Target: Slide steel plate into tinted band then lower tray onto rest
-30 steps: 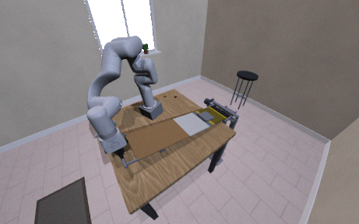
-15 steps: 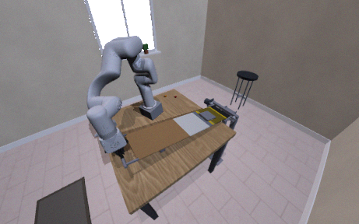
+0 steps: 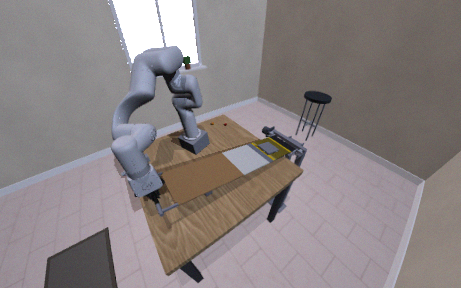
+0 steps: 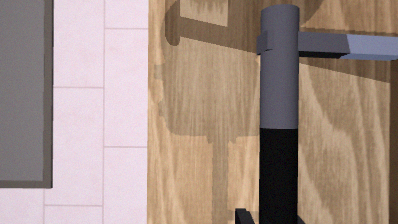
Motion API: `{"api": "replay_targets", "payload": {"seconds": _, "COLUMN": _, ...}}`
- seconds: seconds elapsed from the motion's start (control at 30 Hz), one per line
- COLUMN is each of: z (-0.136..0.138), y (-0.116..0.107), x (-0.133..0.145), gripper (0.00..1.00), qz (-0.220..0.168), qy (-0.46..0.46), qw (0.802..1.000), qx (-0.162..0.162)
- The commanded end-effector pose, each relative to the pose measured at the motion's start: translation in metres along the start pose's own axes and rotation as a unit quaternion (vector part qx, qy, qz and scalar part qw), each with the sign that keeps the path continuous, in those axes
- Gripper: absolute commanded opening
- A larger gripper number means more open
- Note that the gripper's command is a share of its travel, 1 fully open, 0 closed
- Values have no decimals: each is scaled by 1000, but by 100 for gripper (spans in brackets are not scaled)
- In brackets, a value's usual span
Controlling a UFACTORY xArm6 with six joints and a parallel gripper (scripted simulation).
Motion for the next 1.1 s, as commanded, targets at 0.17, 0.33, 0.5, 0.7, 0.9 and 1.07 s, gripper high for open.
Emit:
{"api": "replay_targets", "payload": {"seconds": 0.17, "z": -1, "y": -5, "x": 1, "gripper": 0, "qz": -2, "qy": 0, "qw": 1000, "qx": -3}}
{"api": "replay_targets", "payload": {"seconds": 0.33, "z": -1, "y": -7, "x": 1, "gripper": 0, "qz": -2, "qy": 0, "qw": 1000, "qx": -3}}
{"api": "replay_targets", "payload": {"seconds": 0.5, "z": -1, "y": -5, "x": 1, "gripper": 0, "qz": -2, "qy": 0, "qw": 1000, "qx": -3}}
{"api": "replay_targets", "payload": {"seconds": 0.7, "z": -2, "y": 1, "x": 1, "gripper": 0, "qz": -2, "qy": 0, "qw": 1000, "qx": -3}}
{"api": "replay_targets", "payload": {"seconds": 0.9, "z": -4, "y": 13, "x": 0, "gripper": 0, "qz": -2, "qy": 0, "qw": 1000, "qx": -3}}
{"api": "replay_targets", "payload": {"seconds": 1.07, "z": -10, "y": 51, "x": 0, "gripper": 0, "qz": -2, "qy": 0, "qw": 1000, "qx": -3}}
Point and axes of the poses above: the point where the finger pads meet when closed, its own y axis out along the fingers, its own z axis across the jaws, x = y × z, the point moved 9 cm from there along -y, back along the fingers, and after that the axes turned 11 degrees about -y, right-handed, at the moved point
